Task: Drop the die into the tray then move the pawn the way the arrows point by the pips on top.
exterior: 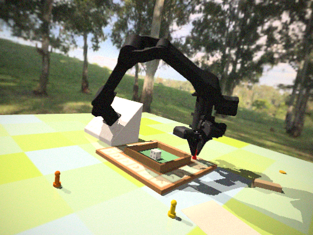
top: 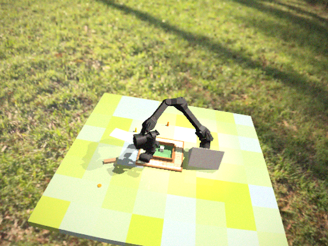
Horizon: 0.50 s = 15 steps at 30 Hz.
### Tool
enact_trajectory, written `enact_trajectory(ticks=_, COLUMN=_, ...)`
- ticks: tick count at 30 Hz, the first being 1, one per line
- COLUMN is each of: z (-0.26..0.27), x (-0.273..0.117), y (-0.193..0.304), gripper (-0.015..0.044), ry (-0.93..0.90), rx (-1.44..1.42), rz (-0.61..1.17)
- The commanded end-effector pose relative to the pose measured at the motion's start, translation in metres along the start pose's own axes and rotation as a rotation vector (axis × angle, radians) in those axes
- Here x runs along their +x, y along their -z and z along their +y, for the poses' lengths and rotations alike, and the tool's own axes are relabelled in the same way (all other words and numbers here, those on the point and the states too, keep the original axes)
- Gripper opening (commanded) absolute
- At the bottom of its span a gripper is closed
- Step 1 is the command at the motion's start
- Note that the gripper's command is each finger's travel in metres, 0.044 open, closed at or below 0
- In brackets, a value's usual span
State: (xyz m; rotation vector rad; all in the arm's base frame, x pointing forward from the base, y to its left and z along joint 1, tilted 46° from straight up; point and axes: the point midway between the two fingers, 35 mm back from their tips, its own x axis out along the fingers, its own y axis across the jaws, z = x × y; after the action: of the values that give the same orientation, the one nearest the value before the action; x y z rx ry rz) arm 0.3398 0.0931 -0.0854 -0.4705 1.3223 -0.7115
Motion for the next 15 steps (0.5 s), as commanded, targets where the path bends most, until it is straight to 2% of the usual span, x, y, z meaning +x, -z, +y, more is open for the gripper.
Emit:
enact_trajectory(ticks=1, z=0.0, x=-0.001, y=0.0, gripper=0.0157, ry=-0.001, rx=0.0, rz=-0.001)
enact_trajectory(ticks=5, z=0.0, x=-0.004, y=0.0, gripper=0.0263, ry=-0.001, rx=0.0, rz=-0.001)
enact_trajectory(ticks=9, z=0.001, x=-0.048, y=0.0, gripper=0.0368, ry=0.004, rx=-0.008, rz=0.002)
enact_trajectory(ticks=11, z=0.001, x=-0.05, y=0.0, gripper=0.042, ry=0.005, rx=-0.008, rz=0.002)
enact_trajectory(ticks=12, z=0.001, x=-0.05, y=0.0, gripper=0.044, ry=0.005, rx=-0.008, rz=0.002)
enact_trajectory(ticks=15, z=-0.001, x=-0.052, y=0.002, gripper=0.044, ry=0.004, rx=-0.011, rz=0.002)
